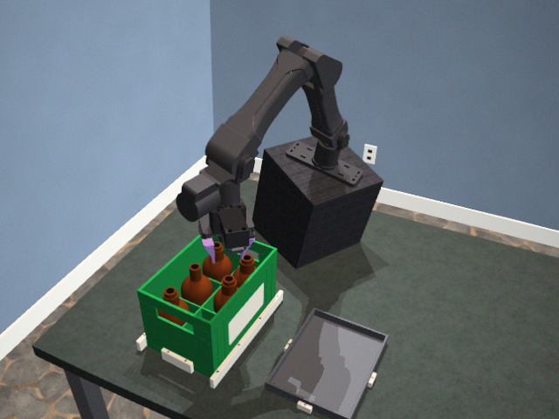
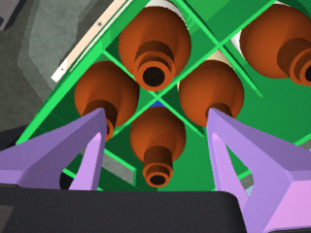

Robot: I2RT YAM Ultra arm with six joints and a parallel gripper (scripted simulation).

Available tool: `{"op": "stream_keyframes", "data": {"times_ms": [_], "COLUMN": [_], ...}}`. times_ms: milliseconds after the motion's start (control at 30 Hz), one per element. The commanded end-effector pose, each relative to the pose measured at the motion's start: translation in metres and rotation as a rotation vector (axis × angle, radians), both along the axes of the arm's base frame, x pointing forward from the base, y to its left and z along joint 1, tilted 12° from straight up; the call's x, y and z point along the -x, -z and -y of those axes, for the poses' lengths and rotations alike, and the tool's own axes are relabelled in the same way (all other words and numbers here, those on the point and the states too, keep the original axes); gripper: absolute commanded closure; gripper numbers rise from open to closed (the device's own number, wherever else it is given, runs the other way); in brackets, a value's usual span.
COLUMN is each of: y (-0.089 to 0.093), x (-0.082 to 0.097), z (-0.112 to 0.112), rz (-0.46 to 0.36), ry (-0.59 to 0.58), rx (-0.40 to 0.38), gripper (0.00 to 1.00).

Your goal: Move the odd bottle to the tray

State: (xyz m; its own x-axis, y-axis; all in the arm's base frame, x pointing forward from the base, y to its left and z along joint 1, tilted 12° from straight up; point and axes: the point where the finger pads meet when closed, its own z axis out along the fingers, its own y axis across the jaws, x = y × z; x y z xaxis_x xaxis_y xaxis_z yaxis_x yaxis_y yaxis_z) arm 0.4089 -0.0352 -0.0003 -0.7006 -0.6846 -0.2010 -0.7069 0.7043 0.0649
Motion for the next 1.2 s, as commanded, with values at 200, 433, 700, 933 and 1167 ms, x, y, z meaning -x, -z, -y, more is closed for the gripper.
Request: {"op": "stream_keyframes", "data": {"times_ms": [200, 433, 700, 933, 1167], "y": [-0.0212, -0.0209, -0.0209, -0.0209, -0.0209], "x": [-0.0100, -0.0100, -0.0100, -0.0100, -0.0100], "z": [0.0061, 0.0061, 0.0061, 0.0061, 0.0061], "rz": [0.044, 0.043, 0.043, 0.043, 0.043], "ry": [0.005, 0.006, 0.006, 0.006, 0.006], "rx": [0.001, 0.001, 0.001, 0.001, 0.001], "gripper": [0.39, 1.00, 1.00, 1.00, 1.00]}}
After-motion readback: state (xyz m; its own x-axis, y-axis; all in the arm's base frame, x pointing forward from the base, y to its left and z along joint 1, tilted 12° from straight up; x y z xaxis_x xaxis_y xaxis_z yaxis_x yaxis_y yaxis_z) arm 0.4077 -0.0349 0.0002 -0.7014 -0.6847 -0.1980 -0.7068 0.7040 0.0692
